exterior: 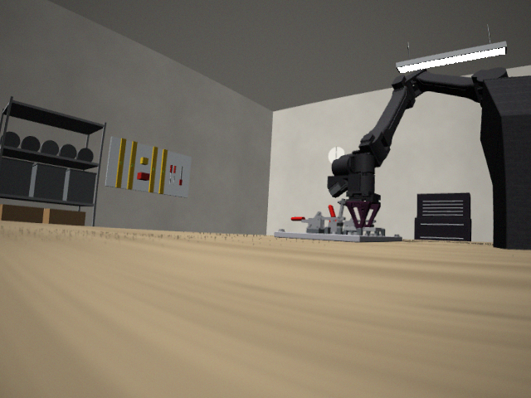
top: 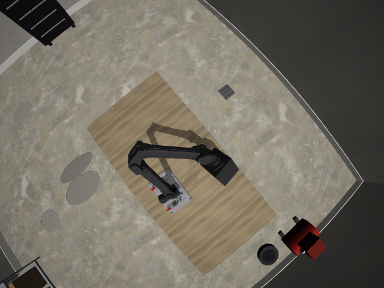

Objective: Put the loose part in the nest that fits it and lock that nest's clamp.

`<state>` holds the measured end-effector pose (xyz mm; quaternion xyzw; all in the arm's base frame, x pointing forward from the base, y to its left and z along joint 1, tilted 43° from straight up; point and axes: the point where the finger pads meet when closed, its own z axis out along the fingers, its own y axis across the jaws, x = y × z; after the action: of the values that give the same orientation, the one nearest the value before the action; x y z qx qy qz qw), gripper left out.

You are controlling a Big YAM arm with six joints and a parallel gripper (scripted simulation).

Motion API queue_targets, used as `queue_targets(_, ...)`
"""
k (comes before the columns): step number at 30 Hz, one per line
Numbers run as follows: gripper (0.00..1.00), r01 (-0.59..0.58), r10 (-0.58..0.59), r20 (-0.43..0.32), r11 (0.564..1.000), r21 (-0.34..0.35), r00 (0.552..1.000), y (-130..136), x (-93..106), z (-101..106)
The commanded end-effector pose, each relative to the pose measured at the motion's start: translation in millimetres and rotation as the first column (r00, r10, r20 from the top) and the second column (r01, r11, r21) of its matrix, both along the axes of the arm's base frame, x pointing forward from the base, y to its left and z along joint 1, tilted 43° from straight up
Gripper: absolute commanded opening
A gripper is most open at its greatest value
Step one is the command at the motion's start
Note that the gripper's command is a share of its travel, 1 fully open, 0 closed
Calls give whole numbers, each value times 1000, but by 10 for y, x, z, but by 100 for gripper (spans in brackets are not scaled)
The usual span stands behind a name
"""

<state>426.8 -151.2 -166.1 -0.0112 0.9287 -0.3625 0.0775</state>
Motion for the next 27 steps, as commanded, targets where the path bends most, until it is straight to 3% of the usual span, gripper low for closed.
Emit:
queue_targets(1,0,10,-10,-19,1000,2,1000,-72,-95,-93)
queue_targets(27,0,9,-9,-13,1000,1,1000,-121,-41,-112)
